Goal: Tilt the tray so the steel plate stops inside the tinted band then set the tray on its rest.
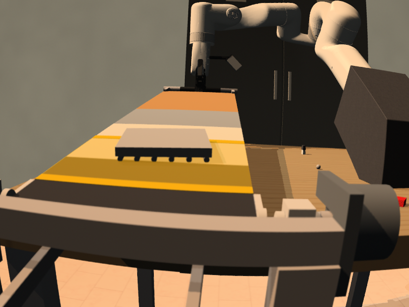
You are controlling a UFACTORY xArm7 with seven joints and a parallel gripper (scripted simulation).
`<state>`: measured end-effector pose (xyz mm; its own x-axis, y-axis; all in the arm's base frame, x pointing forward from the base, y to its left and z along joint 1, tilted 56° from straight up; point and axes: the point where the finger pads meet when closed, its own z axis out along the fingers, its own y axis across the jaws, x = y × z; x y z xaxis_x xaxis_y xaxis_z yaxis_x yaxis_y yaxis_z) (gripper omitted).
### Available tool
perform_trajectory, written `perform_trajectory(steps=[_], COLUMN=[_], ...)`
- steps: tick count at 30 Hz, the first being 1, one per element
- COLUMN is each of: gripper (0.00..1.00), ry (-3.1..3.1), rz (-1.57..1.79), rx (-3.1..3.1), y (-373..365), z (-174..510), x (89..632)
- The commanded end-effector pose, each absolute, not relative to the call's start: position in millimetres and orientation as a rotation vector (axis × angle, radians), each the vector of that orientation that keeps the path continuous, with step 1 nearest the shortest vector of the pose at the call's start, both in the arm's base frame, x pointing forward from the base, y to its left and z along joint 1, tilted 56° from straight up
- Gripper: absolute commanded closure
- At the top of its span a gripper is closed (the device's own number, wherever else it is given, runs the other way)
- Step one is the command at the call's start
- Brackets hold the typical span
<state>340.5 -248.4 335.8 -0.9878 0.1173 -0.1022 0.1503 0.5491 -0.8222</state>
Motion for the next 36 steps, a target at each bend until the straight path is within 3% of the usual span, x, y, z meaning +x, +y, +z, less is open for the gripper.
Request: perform_trajectory(steps=[1, 6, 12, 36], gripper=[1.0, 1.0, 1.0, 1.0], ry=[2.729, 2.729, 2.729, 2.729], rz=[-1.455, -1.455, -1.455, -1.455], rx=[0.231, 0.231, 0.231, 0.231], y=[-237.1, -171.8, -241.7, -225.3], z=[341.7, 369.7, 339.4, 347.2], x=[342.9, 347.3, 342.6, 343.7])
